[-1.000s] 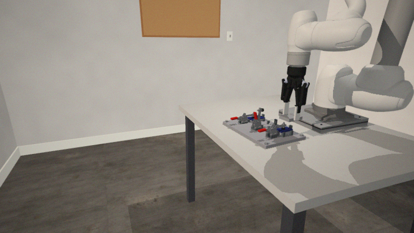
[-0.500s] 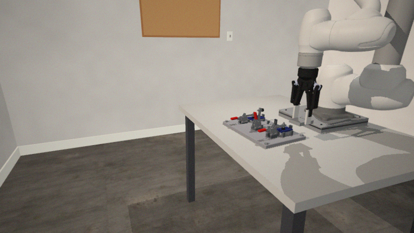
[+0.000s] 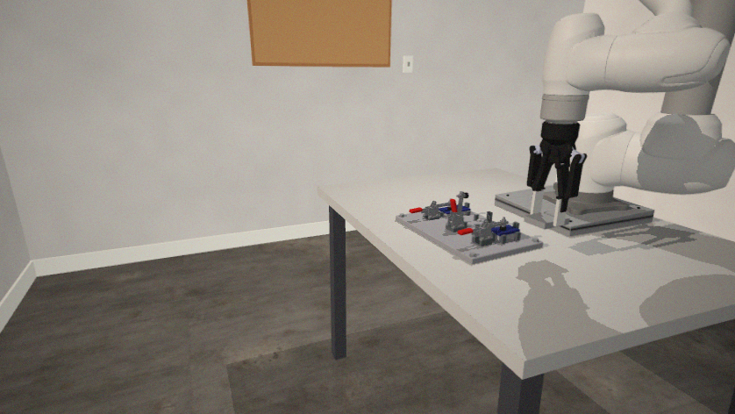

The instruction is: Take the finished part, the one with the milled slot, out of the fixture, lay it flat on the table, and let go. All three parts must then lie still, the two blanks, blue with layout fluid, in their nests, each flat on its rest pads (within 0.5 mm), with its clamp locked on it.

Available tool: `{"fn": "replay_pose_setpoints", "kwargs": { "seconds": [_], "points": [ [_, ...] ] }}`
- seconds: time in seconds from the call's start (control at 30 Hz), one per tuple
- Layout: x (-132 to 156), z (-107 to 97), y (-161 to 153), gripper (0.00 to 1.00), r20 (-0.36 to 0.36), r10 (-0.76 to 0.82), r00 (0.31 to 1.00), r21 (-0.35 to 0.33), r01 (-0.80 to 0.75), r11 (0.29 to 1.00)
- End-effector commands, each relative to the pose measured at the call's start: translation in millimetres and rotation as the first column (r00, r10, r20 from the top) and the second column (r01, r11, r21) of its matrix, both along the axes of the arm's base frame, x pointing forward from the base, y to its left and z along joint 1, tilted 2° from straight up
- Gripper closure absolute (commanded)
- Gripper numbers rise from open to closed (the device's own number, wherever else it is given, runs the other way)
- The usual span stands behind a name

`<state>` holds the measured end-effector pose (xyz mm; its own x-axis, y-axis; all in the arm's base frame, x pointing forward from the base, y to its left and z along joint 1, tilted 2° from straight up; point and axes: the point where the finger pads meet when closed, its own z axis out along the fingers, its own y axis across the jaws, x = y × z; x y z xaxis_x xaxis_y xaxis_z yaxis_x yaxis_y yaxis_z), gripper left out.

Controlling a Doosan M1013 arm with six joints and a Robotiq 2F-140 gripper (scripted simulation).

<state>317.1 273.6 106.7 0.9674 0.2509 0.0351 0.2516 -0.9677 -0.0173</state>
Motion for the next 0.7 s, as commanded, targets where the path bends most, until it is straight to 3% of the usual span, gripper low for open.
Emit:
{"fn": "replay_pose_setpoints", "kwargs": {
  "seconds": [0.0, 0.67],
  "points": [
    [1.3, 0.4, 6.5, 1.0, 0.005, 0.002, 1.0, -0.002, -0.002, 1.0],
    [0.3, -0.3, 11.2, 1.0, 0.005, 0.001, 1.0, -0.002, -0.001, 1.0]
  ]
}}
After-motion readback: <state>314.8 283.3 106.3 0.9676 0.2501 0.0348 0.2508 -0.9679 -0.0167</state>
